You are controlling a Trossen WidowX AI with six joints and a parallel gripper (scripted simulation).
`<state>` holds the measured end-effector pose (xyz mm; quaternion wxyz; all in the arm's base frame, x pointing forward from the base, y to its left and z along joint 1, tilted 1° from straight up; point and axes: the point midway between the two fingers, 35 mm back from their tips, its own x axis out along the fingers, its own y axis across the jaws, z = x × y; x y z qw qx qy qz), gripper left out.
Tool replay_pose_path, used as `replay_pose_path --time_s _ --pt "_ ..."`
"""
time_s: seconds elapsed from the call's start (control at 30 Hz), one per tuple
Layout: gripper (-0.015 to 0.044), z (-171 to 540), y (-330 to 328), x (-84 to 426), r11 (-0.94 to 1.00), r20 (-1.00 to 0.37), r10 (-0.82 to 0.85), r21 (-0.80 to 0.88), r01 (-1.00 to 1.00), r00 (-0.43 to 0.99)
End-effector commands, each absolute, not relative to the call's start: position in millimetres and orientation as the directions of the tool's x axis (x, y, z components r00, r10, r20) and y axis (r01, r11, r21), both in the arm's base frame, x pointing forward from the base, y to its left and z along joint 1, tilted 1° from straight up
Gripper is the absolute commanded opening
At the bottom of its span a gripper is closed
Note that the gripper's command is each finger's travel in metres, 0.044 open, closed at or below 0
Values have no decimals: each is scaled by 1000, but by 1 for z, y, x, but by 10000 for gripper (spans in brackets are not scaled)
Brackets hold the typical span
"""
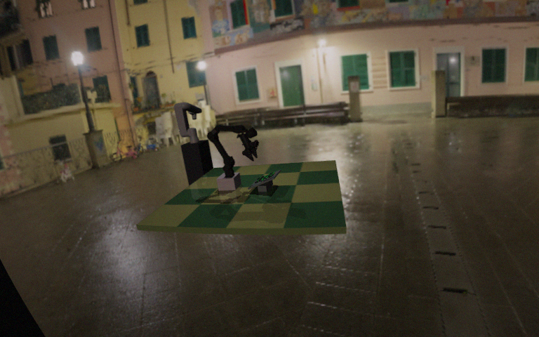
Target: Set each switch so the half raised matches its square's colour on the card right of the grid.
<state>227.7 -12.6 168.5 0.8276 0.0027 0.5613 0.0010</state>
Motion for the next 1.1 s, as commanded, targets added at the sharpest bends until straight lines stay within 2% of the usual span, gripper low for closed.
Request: replay_pose_path --time_s 0.0,0.3,0.47,1.07 --pt "374 168 -13 229 1000 -929 4 6 3 370" --pt "137 117 -31 317 999 -923 -20 -6 39 384" --pt "6 112 -32 323 999 -922 -21 -8 36 387" --pt "0 71 -33 341 999 -931 -20 -8 36 364"
